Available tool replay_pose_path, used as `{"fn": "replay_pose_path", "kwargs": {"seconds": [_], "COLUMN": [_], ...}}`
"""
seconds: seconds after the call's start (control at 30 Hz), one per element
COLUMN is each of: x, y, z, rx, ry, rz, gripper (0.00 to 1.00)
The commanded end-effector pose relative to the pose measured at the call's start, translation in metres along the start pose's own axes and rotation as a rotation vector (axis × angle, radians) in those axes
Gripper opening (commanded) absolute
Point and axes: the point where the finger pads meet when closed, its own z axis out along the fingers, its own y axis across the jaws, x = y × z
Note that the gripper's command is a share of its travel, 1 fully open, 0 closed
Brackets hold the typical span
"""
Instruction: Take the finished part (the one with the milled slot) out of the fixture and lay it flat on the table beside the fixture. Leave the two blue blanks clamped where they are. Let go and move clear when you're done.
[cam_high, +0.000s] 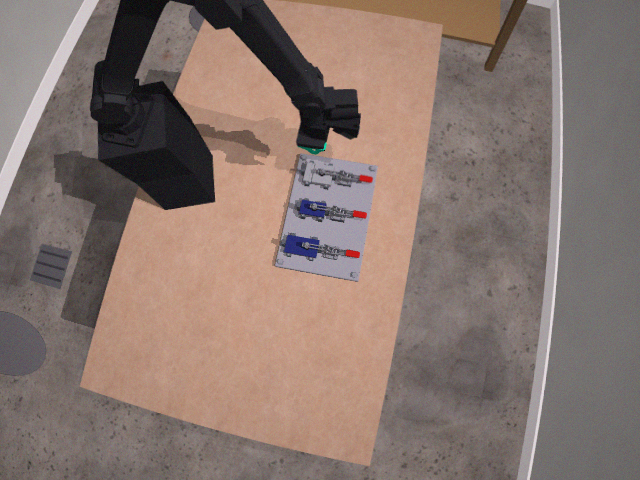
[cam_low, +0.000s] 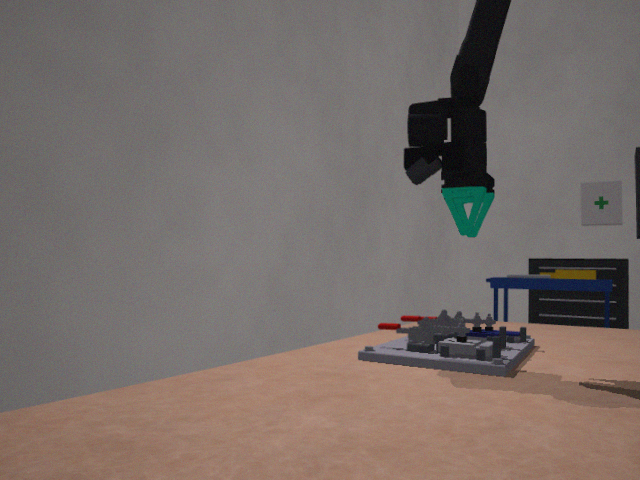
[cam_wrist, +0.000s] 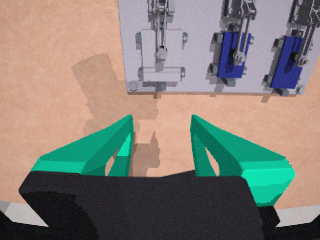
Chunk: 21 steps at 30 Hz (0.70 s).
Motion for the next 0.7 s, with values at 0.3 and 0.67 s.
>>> {"fn": "replay_pose_path", "kwargs": {"seconds": [0.3, 0.67], "x": [-0.003, -0.009], "y": [0.006, 0.008], "z": [-0.007, -0.008], "rx": [-0.006, -0.009], "ry": [-0.015, -0.025], "rz": [-0.010, -0.009], "gripper": [0.45, 0.45]}}
